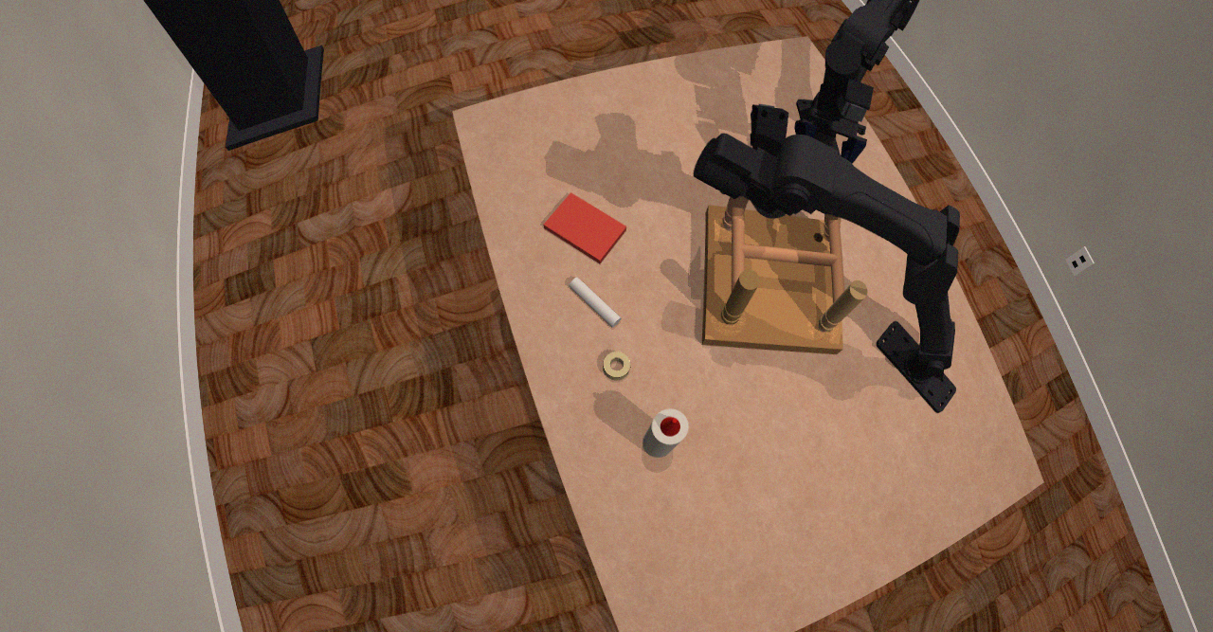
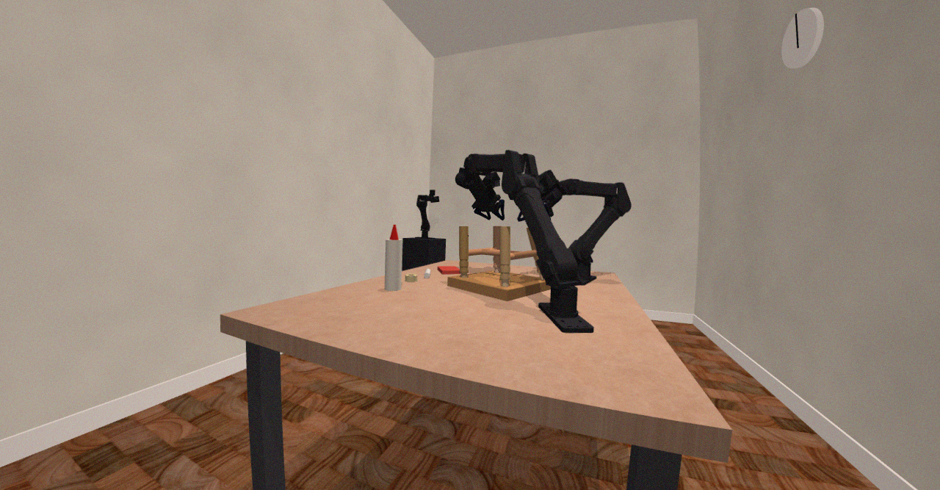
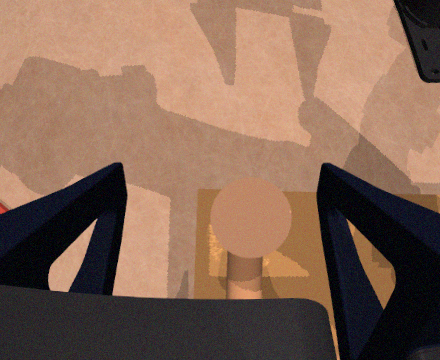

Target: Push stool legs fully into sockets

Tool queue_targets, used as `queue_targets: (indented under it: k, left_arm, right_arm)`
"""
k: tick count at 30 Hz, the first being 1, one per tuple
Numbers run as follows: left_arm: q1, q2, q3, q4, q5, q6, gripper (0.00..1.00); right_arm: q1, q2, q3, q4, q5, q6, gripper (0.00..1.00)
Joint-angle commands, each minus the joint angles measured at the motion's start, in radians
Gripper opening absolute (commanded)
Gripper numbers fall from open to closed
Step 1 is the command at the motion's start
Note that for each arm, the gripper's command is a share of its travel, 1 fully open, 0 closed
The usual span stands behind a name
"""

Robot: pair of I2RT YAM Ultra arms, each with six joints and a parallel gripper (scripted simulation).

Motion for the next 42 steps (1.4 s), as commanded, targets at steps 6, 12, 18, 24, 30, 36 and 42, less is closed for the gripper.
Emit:
queue_targets:
  k: [6, 12, 18, 24, 30, 36, 42]
  left_arm:
    - [-0.013, -0.038, -0.021, -0.073, -0.009, 0.048, 0.69]
    - [0.003, -0.046, 0.021, -0.064, -0.007, 0.051, 0.69]
    - [-0.014, -0.046, -0.045, -0.029, -0.003, 0.034, 0.69]
    - [-0.015, -0.059, -0.093, 0.003, -0.003, 0.034, 0.69]
    - [-0.017, -0.075, -0.148, 0.044, -0.003, 0.035, 0.69]
    - [-0.019, -0.089, -0.203, 0.087, -0.003, 0.035, 0.69]
    - [-0.020, -0.097, -0.243, 0.118, -0.003, 0.035, 0.69]
  right_arm:
    - [0.077, 0.029, 0.064, -0.016, -0.082, 0.046, 0.69]
    - [0.100, 0.020, 0.069, -0.004, -0.079, 0.053, 0.69]
    - [0.097, 0.023, 0.078, 0.012, -0.073, 0.039, 0.69]
    - [0.097, 0.022, 0.079, 0.012, -0.073, 0.039, 0.69]
    - [0.097, 0.022, 0.079, 0.012, -0.073, 0.039, 0.69]
    - [0.097, 0.022, 0.079, 0.012, -0.073, 0.039, 0.69]
    - [0.097, 0.022, 0.079, 0.012, -0.073, 0.039, 0.69]
